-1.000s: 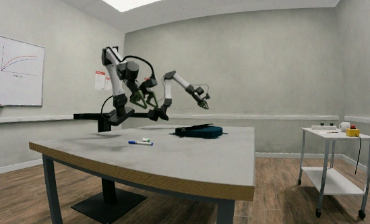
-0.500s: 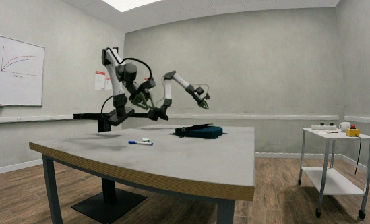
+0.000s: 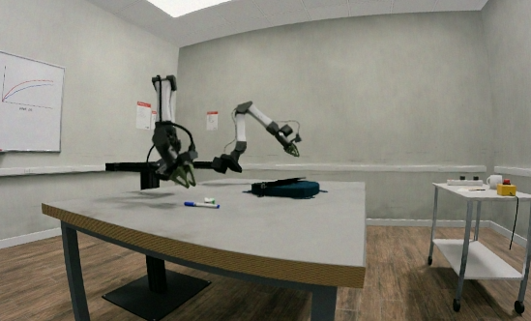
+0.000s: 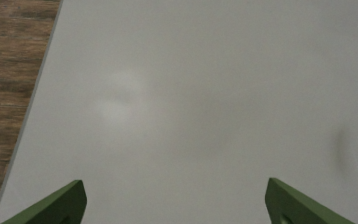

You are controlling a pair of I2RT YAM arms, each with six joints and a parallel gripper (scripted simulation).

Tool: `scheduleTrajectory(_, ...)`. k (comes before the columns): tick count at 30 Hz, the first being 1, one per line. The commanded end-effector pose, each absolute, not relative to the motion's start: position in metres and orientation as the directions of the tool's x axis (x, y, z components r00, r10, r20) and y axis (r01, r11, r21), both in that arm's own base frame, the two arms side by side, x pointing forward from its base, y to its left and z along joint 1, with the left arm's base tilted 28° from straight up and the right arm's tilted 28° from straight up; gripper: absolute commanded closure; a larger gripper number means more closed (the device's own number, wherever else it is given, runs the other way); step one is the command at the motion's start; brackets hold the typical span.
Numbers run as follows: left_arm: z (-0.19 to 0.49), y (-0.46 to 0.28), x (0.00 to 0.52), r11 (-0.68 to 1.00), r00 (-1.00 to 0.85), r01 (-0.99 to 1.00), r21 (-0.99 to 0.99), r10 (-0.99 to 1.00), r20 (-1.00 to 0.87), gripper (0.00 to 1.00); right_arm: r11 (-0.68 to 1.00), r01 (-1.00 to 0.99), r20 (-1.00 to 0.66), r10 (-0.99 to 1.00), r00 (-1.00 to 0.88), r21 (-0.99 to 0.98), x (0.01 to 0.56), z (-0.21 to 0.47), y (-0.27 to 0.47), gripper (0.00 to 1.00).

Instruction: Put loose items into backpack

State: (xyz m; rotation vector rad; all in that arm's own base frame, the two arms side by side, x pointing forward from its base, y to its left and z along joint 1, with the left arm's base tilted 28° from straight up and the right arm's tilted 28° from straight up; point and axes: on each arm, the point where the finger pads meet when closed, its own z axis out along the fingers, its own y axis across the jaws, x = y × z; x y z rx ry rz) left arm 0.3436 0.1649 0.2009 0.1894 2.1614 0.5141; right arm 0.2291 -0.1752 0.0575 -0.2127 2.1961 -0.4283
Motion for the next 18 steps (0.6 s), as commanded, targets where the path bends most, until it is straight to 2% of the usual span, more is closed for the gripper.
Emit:
scheduleTrajectory(1,0.205,0.164,0.345,0.901,-0.592,-0.05,0.431,0.321,-0.74,0.1,0.881,-0.122,-0.761,-0.459,-0.458,-0.458,0.222,0.048,-0.172,0.6)
scheduleTrajectory(18,0.205,0.164,0.345,0.901,-0.592,-0.05,0.431,0.321,-0.74,0.1,0.876,-0.119,-0.758,-0.466,-0.457,-0.467,0.229,0.054,-0.176,0.6)
